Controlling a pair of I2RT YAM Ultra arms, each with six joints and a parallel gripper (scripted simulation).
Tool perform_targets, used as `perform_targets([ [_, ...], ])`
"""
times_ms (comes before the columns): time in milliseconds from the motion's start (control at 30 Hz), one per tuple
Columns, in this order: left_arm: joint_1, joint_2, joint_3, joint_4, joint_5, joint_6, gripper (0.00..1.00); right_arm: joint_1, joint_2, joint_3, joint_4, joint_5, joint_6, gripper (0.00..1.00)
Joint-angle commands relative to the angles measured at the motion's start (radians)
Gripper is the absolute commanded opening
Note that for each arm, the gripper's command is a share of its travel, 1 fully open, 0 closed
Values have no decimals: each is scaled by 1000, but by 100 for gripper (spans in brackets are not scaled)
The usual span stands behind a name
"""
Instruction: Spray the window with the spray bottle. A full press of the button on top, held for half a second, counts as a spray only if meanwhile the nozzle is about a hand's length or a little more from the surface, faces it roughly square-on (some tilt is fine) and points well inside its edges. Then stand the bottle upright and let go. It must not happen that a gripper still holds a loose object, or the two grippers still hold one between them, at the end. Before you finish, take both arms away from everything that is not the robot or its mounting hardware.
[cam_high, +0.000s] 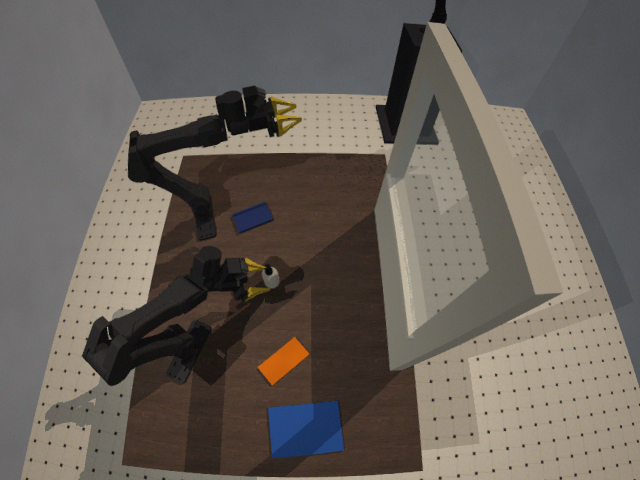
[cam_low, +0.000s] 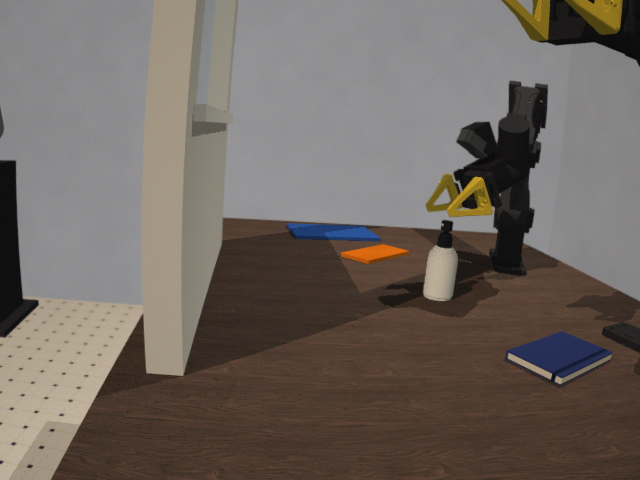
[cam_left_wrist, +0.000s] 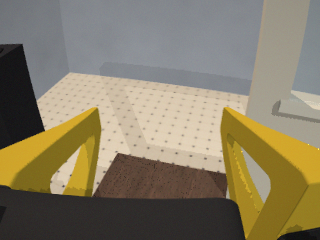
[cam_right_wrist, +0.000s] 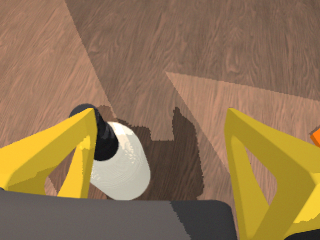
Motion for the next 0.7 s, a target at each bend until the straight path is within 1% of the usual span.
perform_targets([
  [0,2,-1,24,-8,-2,-4,65,74,2,-29,0,75,48,69],
  [67,2,-1,24,-8,-2,-4,65,125,20,-51,-3,100,63,69],
  [133,2,-1,24,-8,-2,-4,65,125,20,-51,-3,100,63,69],
  [167,2,-1,24,-8,-2,-4,65,158,-14,-50,-7,116,83,69],
  [200,2,-1,24,-8,-2,-4,65,170,45,-79,33,118,80,69],
  [267,2,-1,24,-8,-2,-4,65,188,80,-97,163,94,63,69],
  [433,2,-1,24,-8,-2,-4,65,236,186,-161,335,104,53,69],
  [500,2,-1,24,-8,-2,-4,65,191,224,-168,391,94,24,69],
  [533,2,-1,24,-8,-2,-4,65,190,245,-179,403,64,10,69],
  [667,2,-1,24,-8,-2,-4,65,177,283,-196,444,56,-3,69],
])
